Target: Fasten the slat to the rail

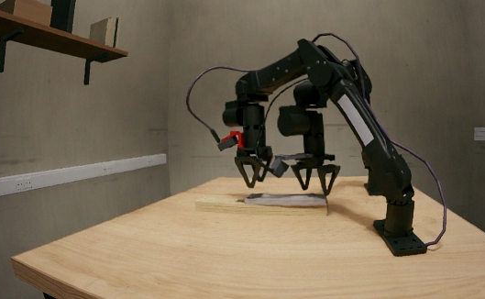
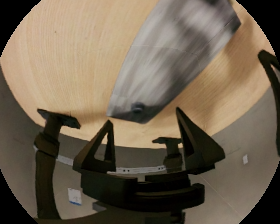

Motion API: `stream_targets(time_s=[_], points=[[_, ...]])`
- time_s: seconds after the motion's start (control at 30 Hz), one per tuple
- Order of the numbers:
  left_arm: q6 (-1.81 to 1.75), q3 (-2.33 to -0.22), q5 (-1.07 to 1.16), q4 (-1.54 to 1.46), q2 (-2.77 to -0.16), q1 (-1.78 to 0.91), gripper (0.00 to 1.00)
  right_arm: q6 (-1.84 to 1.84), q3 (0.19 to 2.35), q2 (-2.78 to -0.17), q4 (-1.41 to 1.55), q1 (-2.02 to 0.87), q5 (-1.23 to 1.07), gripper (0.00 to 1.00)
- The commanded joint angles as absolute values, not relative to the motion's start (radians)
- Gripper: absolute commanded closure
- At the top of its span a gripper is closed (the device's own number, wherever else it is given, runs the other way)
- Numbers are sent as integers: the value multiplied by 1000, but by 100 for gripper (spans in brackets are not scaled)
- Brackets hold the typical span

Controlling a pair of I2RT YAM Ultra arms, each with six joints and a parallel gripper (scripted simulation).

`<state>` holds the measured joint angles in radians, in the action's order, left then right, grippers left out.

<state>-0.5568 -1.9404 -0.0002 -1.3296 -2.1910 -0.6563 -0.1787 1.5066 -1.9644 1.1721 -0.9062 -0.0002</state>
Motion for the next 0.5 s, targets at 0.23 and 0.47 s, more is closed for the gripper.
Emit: stream_targets(time_s=[0.23,0.47], points=[[-526,-1934,-3,-1284,-2123,-622,0,-179,1511,-1958,1168,-906,0,0],[-471,-1853,-5,-1160,-2013,-556,0,-179,1511,-1958,1168,-906,0,0]])
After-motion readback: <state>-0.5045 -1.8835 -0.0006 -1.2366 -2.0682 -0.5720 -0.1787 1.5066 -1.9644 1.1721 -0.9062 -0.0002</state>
